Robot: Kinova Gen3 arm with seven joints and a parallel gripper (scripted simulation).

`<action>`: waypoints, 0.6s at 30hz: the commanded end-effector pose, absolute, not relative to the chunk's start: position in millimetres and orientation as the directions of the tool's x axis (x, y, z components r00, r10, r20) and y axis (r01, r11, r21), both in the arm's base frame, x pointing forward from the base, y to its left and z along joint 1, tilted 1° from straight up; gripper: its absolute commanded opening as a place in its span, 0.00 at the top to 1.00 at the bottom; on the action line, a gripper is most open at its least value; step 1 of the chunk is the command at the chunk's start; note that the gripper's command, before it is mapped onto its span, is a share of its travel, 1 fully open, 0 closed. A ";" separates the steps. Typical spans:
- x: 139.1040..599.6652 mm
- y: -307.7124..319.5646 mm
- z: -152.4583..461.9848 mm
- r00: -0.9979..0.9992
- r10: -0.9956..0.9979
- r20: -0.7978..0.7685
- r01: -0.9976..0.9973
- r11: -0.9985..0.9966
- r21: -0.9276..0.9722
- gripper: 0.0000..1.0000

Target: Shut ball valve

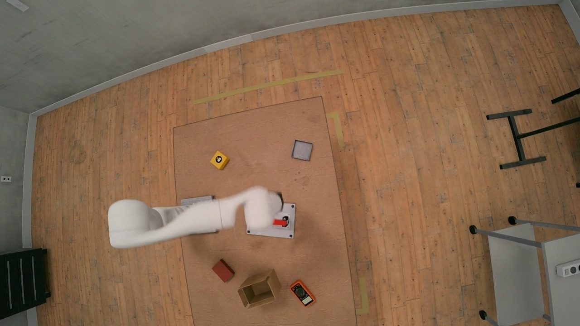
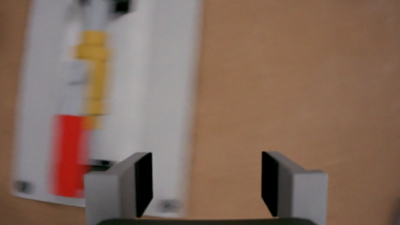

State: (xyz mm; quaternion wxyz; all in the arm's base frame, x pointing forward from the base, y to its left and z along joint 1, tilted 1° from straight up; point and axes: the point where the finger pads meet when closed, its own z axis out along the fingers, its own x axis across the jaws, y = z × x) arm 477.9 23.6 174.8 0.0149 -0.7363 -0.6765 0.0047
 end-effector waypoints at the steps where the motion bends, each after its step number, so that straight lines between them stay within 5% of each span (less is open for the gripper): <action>1: 483.4 -41.7 151.1 0.166 0.986 -0.007 0.986 -0.166 -0.001 0.00; 8: 484.7 -71.9 140.0 0.171 0.985 -0.009 0.985 -0.171 0.000 0.00; 9: 484.7 -71.9 140.0 0.171 0.985 -0.009 0.985 -0.171 0.000 1.00; 18: 484.7 -71.9 140.0 0.171 0.985 -0.009 0.985 -0.171 0.000 1.00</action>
